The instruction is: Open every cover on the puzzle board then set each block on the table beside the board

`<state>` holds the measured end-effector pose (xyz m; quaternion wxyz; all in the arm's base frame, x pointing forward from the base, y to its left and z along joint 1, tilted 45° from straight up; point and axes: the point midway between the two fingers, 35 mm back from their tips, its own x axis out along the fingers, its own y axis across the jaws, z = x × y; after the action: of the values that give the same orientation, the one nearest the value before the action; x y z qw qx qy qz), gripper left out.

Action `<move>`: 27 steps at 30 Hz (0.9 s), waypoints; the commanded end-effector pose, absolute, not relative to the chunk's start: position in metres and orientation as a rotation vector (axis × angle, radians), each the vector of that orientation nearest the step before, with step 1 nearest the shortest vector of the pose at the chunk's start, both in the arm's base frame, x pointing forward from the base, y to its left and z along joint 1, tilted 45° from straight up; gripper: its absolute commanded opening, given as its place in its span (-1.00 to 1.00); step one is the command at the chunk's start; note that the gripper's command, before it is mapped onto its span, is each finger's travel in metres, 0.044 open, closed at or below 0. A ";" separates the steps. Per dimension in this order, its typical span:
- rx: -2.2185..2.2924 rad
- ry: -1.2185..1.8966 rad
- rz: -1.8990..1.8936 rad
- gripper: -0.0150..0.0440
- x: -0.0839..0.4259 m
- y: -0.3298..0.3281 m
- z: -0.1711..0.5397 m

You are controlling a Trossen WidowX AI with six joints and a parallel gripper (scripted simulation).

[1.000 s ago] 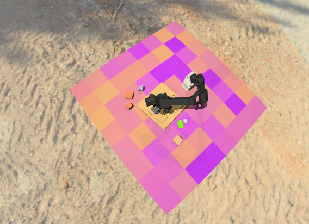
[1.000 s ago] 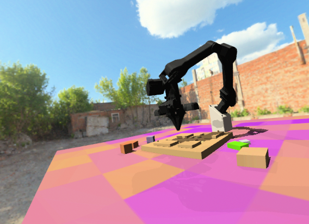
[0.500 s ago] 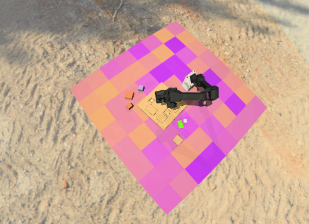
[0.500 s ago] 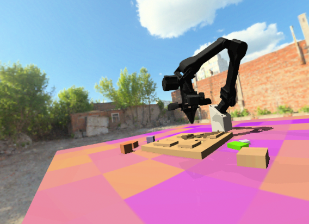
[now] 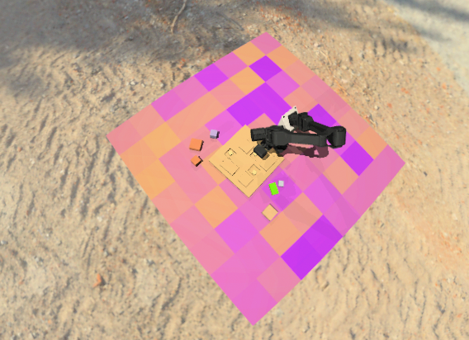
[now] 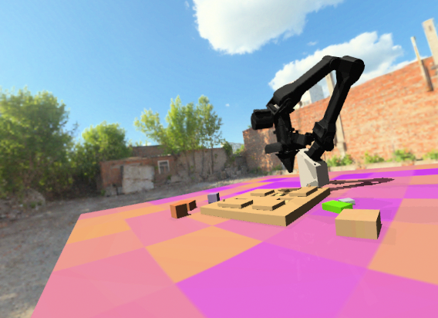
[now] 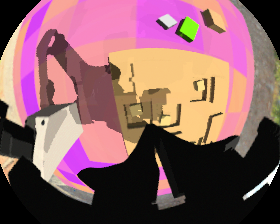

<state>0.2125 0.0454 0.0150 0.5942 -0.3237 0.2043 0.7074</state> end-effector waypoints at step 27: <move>-0.842 0.385 1.680 -0.49 0.194 0.081 -0.025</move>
<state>0.1942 0.0782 -0.0228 0.5721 -0.3621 0.1649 0.7172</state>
